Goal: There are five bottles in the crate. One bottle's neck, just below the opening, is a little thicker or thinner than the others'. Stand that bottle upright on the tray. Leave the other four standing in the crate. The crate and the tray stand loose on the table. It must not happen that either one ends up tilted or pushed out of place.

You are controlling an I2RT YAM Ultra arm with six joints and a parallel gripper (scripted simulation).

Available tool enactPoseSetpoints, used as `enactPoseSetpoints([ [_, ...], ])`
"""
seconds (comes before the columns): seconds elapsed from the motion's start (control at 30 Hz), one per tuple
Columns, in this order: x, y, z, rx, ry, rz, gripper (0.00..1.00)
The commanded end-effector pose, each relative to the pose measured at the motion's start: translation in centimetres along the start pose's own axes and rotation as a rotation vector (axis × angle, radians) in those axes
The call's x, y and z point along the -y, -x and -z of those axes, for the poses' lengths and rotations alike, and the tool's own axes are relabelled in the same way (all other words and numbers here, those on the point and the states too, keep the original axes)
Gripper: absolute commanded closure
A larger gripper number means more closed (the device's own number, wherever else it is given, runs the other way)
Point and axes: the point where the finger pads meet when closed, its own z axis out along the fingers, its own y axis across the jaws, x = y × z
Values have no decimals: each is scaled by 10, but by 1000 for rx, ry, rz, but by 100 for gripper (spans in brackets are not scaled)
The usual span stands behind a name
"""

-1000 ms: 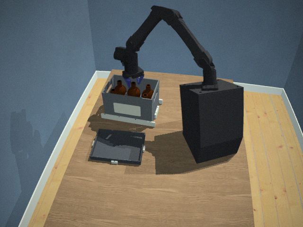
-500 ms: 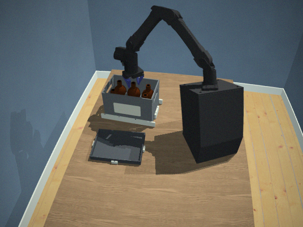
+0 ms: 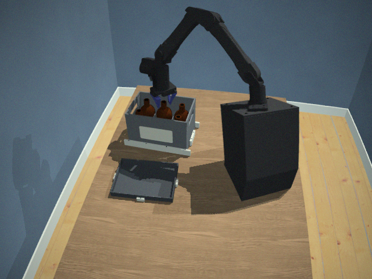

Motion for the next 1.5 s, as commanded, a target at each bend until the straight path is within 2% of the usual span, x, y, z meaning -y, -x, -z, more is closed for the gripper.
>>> enactPoseSetpoints([
  [0.0, 0, 9, 5, 33, 11, -6, 39],
  [1.13, 0, 9, 5, 33, 11, -6, 39],
  [1.17, 0, 9, 5, 33, 11, -6, 100],
  [1.47, -3, 8, 6, 33, 15, -4, 100],
])
